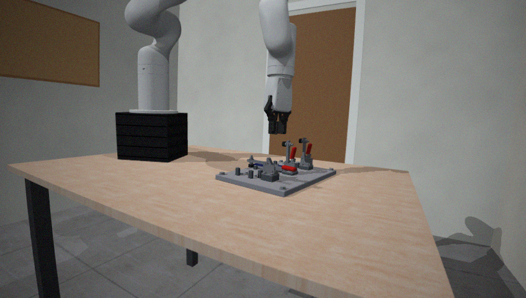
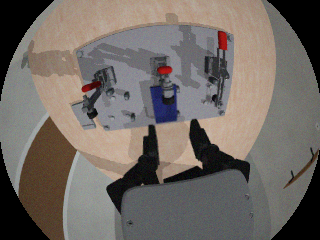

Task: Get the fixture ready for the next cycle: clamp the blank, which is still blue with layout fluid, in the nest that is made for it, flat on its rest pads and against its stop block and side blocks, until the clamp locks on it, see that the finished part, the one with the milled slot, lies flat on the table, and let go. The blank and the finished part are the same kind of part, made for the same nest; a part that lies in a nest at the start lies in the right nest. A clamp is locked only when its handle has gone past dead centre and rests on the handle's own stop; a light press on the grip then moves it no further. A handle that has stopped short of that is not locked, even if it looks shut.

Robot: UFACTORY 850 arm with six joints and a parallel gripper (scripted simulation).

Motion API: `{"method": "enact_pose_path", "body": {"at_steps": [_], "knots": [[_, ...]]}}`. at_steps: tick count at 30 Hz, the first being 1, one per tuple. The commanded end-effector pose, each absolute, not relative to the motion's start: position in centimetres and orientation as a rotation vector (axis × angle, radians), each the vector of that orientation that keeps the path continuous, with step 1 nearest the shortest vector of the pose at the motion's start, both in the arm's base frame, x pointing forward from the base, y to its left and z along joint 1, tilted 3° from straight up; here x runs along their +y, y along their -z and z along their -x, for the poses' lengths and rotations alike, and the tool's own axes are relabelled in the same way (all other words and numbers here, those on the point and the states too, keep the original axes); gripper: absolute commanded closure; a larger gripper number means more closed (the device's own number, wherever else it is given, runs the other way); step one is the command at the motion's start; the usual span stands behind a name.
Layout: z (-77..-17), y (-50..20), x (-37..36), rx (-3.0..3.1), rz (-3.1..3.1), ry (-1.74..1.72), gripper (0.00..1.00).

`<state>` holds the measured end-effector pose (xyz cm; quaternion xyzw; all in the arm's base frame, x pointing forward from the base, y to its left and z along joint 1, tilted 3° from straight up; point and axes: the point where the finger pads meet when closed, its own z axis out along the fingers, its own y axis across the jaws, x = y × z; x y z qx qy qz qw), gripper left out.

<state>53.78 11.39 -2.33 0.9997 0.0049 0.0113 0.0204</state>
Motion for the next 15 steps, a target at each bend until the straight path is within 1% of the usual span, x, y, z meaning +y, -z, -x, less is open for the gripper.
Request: {"method": "enact_pose_path", "body": {"at_steps": [1,4,15], "knots": [[-57.1,2.2,11.5,0.014,-3.102,-0.040,0.53],[-58.8,2.1,11.5,0.014,-3.102,-0.040,0.53],[-59.9,2.2,11.5,0.014,-3.102,-0.040,0.53]]}}
